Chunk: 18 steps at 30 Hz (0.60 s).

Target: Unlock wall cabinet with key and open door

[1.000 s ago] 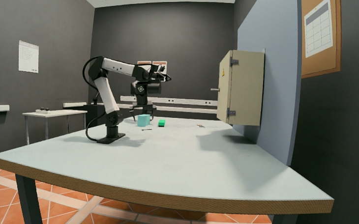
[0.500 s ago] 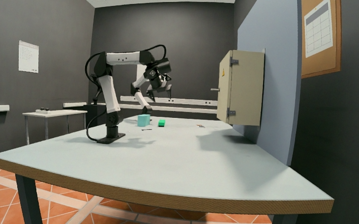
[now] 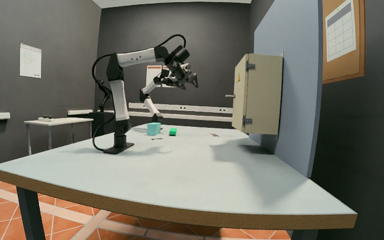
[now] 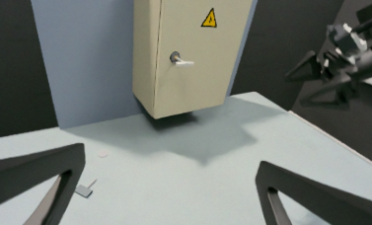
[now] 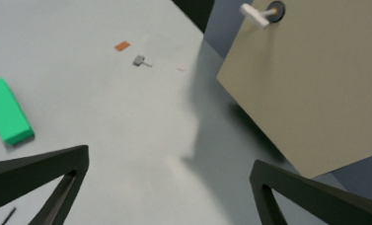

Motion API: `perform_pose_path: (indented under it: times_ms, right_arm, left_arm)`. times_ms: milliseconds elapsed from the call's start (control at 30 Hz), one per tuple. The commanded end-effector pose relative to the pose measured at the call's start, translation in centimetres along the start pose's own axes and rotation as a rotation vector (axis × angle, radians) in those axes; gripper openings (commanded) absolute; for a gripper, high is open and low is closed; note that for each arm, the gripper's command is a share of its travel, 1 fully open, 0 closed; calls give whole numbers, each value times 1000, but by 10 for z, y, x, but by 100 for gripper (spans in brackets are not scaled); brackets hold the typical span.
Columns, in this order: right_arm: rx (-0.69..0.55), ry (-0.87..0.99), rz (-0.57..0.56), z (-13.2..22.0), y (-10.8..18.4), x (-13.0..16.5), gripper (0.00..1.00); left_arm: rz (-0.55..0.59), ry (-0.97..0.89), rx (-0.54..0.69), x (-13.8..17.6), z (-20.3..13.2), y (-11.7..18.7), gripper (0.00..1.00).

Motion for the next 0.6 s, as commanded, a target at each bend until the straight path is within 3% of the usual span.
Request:
perform_pose_path:
  times_ms: [0,267,567]
  right_arm:
    - [148,-152,-55,-16,-3,-27,100]
    - [258,-348,-177,-24,-11,-92,100]
    - [285,-412,-204,-23,-17,-117,100]
  left_arm:
    - [-3,-1,-3,-2,1,2,100]
    - [-3,-1,-3,-2,1,2,100]
    - [-3,-1,-3,-2,1,2,100]
Point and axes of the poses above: on each arm, the point where the finger pads meet when closed, its own y axis back along the fingers, its own z axis across the jaws, x = y × z, the point moved 2 cm from there along y, back along the fingers, and after that the axes turned 2 degrees about -y, right-handed, at the moved point
